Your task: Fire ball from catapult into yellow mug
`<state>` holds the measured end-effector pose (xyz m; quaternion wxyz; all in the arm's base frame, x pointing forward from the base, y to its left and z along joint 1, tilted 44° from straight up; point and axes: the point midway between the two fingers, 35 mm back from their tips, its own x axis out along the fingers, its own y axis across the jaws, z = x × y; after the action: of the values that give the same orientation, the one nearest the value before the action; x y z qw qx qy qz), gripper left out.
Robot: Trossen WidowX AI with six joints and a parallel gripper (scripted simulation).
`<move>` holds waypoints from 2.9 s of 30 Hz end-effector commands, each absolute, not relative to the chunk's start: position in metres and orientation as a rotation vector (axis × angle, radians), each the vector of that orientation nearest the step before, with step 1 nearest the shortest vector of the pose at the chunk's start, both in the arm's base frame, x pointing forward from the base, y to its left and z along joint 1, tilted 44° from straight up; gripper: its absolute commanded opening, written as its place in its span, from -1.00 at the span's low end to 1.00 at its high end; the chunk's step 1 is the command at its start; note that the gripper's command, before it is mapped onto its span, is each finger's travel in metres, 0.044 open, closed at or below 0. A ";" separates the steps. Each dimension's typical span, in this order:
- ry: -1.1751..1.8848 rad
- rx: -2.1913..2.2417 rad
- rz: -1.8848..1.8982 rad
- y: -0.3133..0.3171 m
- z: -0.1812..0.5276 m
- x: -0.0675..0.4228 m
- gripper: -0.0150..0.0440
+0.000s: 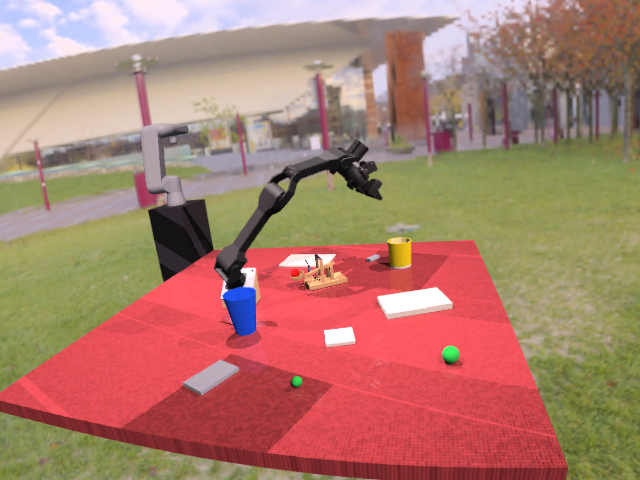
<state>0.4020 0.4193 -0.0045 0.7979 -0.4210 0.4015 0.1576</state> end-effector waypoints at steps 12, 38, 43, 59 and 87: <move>0.859 -0.909 0.336 0.419 -0.004 0.403 -0.49; 1.018 -1.638 0.530 0.372 -0.070 0.282 -0.49; 1.040 -1.797 0.573 0.357 -0.077 0.259 -0.49; 1.086 -2.341 0.715 0.301 -0.088 0.191 -0.49; 1.101 -3.325 0.857 0.198 -0.054 0.119 -0.49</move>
<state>0.1229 0.2081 -0.0603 -0.1844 -0.9022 0.3076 0.2395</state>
